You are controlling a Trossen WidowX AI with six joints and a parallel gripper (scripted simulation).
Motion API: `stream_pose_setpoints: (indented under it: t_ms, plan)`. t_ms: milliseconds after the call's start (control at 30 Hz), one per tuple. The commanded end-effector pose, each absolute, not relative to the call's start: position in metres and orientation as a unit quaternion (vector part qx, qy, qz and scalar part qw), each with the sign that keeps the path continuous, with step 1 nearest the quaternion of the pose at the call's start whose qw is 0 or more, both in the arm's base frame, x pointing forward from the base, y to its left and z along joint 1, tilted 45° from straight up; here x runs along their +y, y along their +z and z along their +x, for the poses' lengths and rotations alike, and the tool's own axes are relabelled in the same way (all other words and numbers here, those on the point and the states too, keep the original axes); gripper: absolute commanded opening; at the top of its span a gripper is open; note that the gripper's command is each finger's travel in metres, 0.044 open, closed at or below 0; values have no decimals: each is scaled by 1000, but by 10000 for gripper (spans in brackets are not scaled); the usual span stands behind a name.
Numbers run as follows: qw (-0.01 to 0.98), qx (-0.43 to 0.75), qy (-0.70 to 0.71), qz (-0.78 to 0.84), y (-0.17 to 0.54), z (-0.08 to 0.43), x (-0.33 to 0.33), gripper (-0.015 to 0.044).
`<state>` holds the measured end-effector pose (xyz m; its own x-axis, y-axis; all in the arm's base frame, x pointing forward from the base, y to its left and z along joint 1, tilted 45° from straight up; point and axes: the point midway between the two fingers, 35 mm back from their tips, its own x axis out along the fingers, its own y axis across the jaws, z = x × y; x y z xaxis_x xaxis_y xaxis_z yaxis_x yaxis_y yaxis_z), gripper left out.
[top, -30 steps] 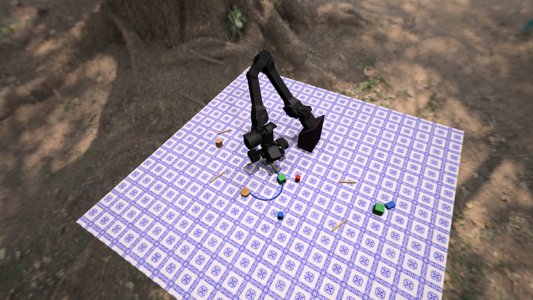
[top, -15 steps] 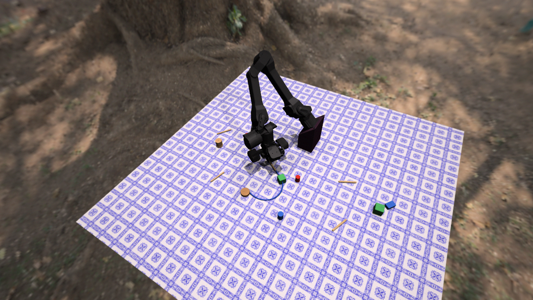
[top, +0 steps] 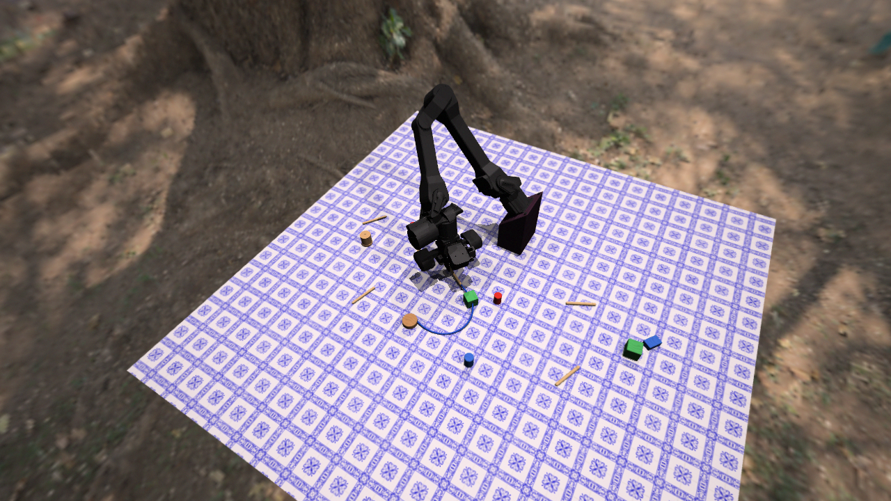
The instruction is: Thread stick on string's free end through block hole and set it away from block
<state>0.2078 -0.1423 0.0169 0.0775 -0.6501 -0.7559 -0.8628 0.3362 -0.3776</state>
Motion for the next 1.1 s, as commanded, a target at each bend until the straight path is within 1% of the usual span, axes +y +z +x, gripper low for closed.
stream_pose_setpoints:
  t_ms: [0,367,633,833,1033,1067]
  plan:
    - [472,671,106,-562,18,209,-147,0]
    - [472,671,106,-562,18,209,-147,0]
    - [470,669,114,-564,22,209,-136,210]
    - [471,668,111,-565,72,208,-87,210]
    - [471,668,111,-566,74,207,-86,210]
    - [472,666,114,-566,70,209,-88,236]
